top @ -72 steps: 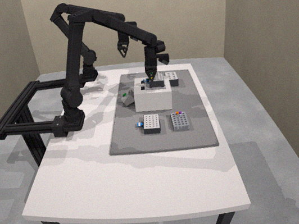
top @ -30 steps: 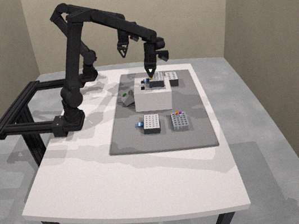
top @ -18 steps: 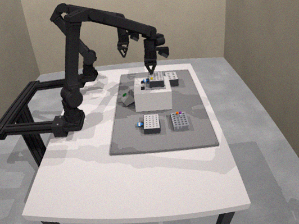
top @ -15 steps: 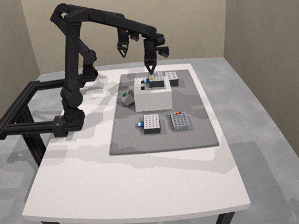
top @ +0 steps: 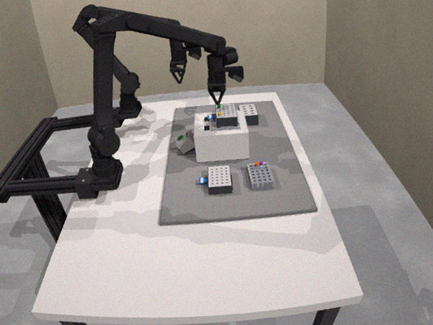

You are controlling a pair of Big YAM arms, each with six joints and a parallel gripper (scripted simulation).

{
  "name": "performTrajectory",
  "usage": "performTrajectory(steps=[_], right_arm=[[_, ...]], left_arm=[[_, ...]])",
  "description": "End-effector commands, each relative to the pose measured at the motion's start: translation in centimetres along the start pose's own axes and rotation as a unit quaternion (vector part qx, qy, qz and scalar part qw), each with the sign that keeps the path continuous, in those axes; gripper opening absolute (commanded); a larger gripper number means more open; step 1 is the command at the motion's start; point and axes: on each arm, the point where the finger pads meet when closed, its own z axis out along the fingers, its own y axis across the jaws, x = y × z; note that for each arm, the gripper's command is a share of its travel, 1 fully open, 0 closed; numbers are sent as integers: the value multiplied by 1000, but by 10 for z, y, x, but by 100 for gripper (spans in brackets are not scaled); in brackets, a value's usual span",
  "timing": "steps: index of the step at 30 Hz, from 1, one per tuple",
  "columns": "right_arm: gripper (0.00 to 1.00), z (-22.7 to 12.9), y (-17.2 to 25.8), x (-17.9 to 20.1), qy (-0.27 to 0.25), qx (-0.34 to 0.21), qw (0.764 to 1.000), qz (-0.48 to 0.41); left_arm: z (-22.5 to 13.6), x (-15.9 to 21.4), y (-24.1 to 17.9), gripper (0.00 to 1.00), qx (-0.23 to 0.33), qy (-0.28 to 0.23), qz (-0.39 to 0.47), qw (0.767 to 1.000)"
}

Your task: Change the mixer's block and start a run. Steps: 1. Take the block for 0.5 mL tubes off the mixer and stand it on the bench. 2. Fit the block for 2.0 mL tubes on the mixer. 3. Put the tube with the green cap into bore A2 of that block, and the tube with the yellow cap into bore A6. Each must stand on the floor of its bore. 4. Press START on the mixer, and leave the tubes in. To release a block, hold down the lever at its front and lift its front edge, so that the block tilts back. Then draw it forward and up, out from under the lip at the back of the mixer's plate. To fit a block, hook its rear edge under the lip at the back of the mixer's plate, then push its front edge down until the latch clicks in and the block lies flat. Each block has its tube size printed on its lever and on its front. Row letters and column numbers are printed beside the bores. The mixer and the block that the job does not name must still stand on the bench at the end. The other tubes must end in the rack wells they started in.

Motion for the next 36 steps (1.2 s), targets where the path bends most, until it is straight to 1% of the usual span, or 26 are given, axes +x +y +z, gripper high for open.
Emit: performTrajectory(steps=[1,9,16,19,24,27,32,36], right_arm=[[0,-29,-2,-9,-17,-11,1000,-1],[0,-36,3,-15,-16,-11,1000,11],[0,-46,-44,1,-26,-20,999,4],[0,-43,-56,8,-25,-26,999,-1],[0,-29,-74,26,-14,-12,1000,-16],[0,-32,-76,23,-17,-18,1000,-13],[0,-38,-111,34,-20,-20,1000,-6],[0,-38,-131,44,-17,-15,1000,-8]], left_arm=[[-4,-4,1,100,0,-7,-5,1000],[-2,-2,1,100,0,-4,-5,1000],[-4,-4,1,100,0,-8,-5,1000],[-9,-9,2,100,-1,-14,-5,1000],[-16,-16,3,100,-2,-23,-5,1000],[-18,-17,3,100,-3,-25,-5,1000],[-22,-21,4,100,-3,-31,-6,1000],[-23,-23,4,100,-4,-33,-6,999]])
